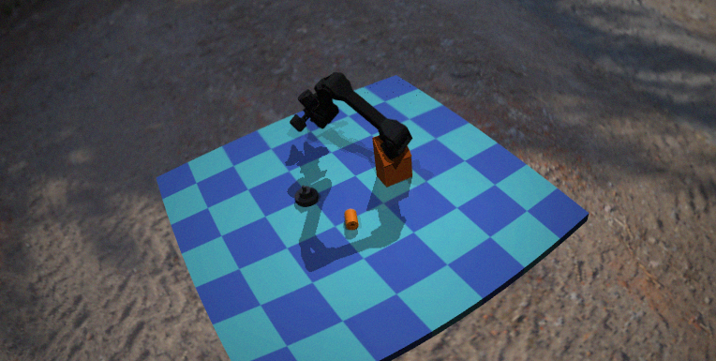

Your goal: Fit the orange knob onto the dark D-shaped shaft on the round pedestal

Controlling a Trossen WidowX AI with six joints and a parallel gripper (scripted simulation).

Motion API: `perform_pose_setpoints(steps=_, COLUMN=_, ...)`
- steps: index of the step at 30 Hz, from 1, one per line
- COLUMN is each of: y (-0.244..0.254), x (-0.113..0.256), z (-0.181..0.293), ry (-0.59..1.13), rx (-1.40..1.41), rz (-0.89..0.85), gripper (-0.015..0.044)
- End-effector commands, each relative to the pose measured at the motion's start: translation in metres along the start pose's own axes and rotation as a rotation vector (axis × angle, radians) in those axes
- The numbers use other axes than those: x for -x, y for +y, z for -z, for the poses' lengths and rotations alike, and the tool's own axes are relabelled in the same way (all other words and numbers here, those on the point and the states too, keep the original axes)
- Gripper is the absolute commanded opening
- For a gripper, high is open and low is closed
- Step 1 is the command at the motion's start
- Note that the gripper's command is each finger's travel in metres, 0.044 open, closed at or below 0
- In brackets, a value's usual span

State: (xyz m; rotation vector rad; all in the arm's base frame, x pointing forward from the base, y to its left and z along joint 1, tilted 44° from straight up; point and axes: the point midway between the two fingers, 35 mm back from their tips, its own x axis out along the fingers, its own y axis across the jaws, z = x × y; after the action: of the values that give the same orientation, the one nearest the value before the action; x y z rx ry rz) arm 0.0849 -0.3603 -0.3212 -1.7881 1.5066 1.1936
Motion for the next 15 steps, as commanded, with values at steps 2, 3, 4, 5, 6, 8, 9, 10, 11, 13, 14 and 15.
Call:
perform_pose_setpoints(steps=2, y=-0.008, x=0.004, z=0.007, ry=-0.012, rx=0.049, rz=0.026, gripper=0.0440)
perform_pose_setpoints(steps=3, y=-0.017, x=0.010, z=0.016, ry=-0.026, rx=0.111, rz=0.059, gripper=0.0440)
perform_pose_setpoints(steps=4, y=-0.029, x=0.019, z=0.026, ry=-0.043, rx=0.184, rz=0.100, gripper=0.0440)
perform_pose_setpoints(steps=5, y=-0.041, x=0.028, z=0.035, ry=-0.058, rx=0.258, rz=0.141, gripper=0.0440)
perform_pose_setpoints(steps=6, y=-0.052, x=0.039, z=0.043, ry=-0.071, rx=0.331, rz=0.182, gripper=0.0440)
perform_pose_setpoints(steps=8, y=-0.076, x=0.063, z=0.058, ry=-0.095, rx=0.475, rz=0.267, gripper=0.0440)
perform_pose_setpoints(steps=9, y=-0.087, x=0.077, z=0.064, ry=-0.105, rx=0.546, rz=0.310, gripper=0.0440)
perform_pose_setpoints(steps=10, y=-0.098, x=0.091, z=0.069, ry=-0.114, rx=0.617, rz=0.354, gripper=0.0440)
perform_pose_setpoints(steps=11, y=-0.108, x=0.107, z=0.073, ry=-0.121, rx=0.686, rz=0.398, gripper=0.0440)
perform_pose_setpoints(steps=13, y=-0.128, x=0.140, z=0.079, ry=-0.133, rx=0.820, rz=0.487, gripper=0.0440)
perform_pose_setpoints(steps=14, y=-0.136, x=0.156, z=0.081, ry=-0.137, rx=0.880, rz=0.529, gripper=0.0440)
perform_pose_setpoints(steps=15, y=-0.144, x=0.172, z=0.082, ry=-0.139, rx=0.936, rz=0.568, gripper=0.0440)
